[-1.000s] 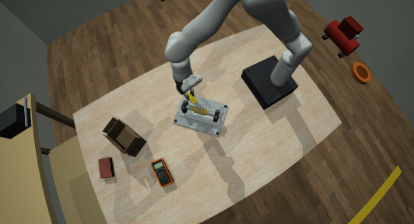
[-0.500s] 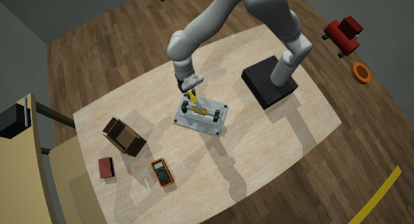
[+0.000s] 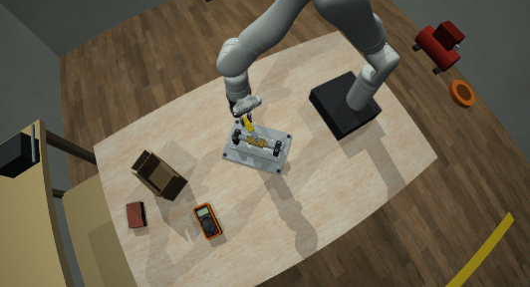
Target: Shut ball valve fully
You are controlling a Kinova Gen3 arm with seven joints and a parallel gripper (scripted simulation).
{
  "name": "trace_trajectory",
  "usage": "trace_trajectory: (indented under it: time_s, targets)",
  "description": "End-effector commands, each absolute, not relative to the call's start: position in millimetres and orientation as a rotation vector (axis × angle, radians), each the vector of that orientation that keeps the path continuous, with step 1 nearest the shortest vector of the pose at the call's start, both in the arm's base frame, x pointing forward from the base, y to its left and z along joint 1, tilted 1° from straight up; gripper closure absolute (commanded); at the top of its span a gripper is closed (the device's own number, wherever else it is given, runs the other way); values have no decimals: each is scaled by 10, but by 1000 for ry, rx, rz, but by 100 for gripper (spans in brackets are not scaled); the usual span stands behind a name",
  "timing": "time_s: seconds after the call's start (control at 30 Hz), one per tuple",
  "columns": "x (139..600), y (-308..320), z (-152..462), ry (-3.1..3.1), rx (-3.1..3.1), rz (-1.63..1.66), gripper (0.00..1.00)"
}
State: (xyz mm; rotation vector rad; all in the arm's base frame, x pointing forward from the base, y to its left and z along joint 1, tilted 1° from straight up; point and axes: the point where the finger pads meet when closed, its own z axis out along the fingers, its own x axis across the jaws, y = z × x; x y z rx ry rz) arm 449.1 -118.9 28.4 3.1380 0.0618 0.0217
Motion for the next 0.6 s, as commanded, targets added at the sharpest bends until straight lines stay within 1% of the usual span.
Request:
trace_trajectory:
  time_s: [0.0,0.57]
  targets:
    - [4469,-1192,291,19,3139,23,100]
    - [4397,-1189,290,-130,3137,23,100]
